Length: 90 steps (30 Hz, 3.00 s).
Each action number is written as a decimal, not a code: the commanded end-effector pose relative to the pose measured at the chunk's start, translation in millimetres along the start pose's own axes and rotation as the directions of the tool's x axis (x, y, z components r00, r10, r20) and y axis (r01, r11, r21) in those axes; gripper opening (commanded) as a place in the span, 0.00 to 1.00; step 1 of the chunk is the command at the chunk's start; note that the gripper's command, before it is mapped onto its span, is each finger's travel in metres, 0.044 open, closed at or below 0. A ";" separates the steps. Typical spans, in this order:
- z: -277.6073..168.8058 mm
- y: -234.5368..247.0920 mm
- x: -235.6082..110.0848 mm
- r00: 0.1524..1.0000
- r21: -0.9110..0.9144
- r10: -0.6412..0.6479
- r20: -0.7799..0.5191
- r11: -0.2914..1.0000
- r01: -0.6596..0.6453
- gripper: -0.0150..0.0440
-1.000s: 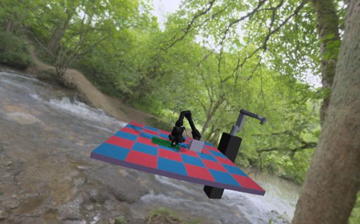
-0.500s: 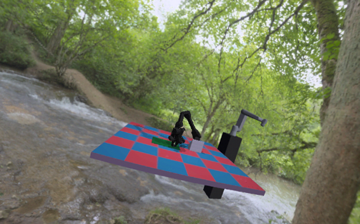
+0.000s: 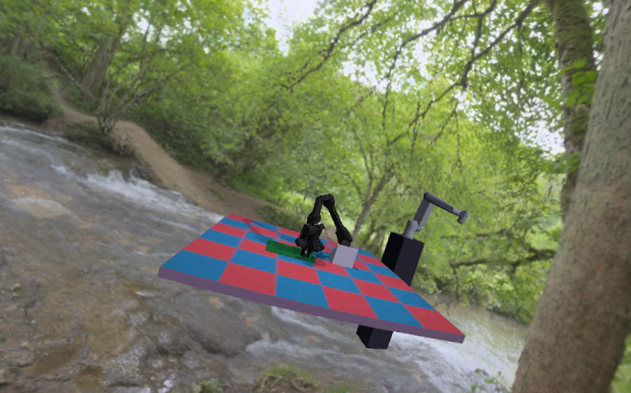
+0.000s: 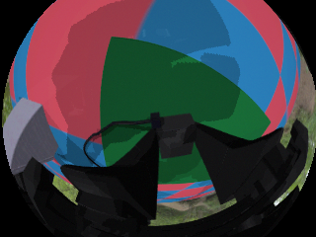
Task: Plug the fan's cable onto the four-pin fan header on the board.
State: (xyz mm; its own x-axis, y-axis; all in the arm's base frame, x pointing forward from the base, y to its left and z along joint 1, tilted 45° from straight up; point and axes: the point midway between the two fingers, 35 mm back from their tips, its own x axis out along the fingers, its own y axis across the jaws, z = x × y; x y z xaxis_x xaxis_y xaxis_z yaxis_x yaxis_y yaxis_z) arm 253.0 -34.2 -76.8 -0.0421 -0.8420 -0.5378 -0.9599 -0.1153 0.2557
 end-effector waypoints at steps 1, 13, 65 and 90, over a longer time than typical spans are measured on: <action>-1.3 -1.8 -8.1 1.000 0.004 -0.003 0.005 1.000 0.003 0.25; -9.8 -2.2 -43.6 1.000 0.000 -0.001 0.005 1.000 0.001 0.25; -98.2 -74.8 -54.9 0.987 0.394 0.020 0.157 0.916 -0.081 0.25; -170.9 -100.0 -33.8 0.976 0.612 0.007 0.216 0.778 -0.141 0.25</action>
State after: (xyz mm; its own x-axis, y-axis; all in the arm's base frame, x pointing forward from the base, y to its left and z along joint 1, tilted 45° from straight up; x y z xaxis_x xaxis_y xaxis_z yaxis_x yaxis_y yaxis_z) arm 394.1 -76.1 48.6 -0.1038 -0.7170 -0.6893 -0.9256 0.3232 -0.1969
